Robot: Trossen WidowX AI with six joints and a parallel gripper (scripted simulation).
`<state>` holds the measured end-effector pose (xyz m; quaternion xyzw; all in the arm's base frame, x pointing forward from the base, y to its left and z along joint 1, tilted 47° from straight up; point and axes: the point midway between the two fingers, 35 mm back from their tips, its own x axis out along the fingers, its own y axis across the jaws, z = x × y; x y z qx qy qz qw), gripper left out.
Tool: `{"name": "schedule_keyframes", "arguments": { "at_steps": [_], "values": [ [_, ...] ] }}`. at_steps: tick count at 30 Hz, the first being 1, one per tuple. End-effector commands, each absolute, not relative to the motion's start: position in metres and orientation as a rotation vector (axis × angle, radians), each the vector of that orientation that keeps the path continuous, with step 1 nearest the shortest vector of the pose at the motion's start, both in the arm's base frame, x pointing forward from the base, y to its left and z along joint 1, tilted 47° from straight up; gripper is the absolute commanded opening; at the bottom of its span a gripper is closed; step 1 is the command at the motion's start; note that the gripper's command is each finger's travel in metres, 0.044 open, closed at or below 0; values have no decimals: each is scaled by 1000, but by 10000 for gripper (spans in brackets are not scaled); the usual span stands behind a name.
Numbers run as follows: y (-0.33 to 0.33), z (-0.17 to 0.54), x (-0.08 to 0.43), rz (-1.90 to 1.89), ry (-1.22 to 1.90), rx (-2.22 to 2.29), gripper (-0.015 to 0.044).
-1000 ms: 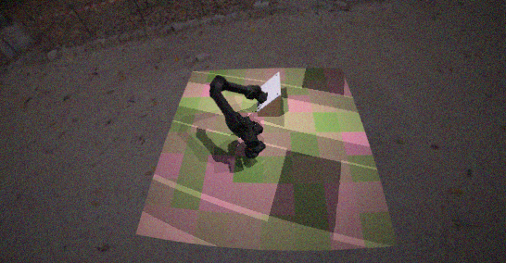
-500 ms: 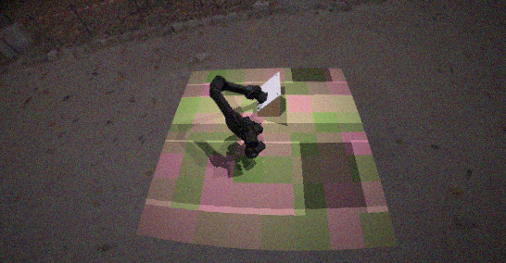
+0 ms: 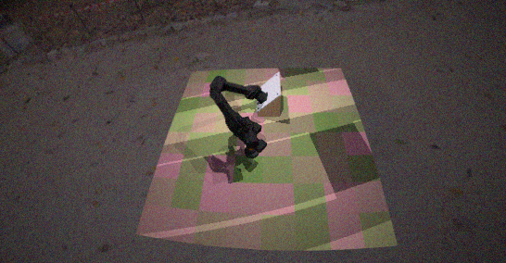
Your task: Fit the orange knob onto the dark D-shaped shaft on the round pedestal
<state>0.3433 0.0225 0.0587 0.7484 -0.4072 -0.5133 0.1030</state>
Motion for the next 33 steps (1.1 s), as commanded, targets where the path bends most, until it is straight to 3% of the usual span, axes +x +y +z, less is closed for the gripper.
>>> {"name": "schedule_keyframes", "arguments": {
  "at_steps": [1, 23, 33],
  "values": [
    [25, 61, 347, -1519, -1157, 2195, 0],
    [24, 60, 345, -1519, -1157, 2195, 0],
    [23, 58, 341, -1563, -950, 2057, 0]
  ]
}}
